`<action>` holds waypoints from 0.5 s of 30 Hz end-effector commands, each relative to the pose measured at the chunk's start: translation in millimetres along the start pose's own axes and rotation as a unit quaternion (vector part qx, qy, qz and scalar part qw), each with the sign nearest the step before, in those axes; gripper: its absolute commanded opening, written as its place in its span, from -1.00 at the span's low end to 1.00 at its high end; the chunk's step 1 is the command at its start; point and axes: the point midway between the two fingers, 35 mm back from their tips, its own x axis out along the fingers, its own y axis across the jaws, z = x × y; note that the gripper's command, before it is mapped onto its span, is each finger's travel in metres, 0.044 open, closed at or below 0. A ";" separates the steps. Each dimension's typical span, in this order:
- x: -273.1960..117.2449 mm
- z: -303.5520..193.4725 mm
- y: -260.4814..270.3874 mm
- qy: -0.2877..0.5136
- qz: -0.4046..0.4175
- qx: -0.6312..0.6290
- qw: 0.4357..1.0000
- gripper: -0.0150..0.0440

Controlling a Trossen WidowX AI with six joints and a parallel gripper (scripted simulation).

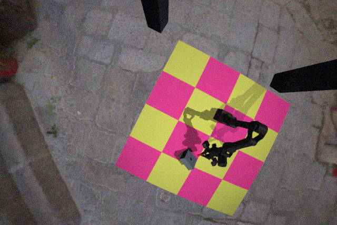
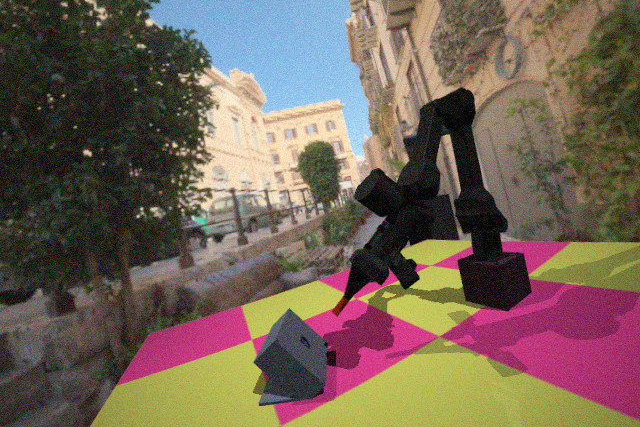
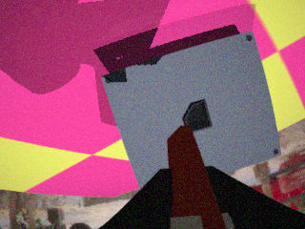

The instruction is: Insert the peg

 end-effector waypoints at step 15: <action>11.3 -1.3 -5.1 0.017 -0.010 -0.041 0.999 -0.49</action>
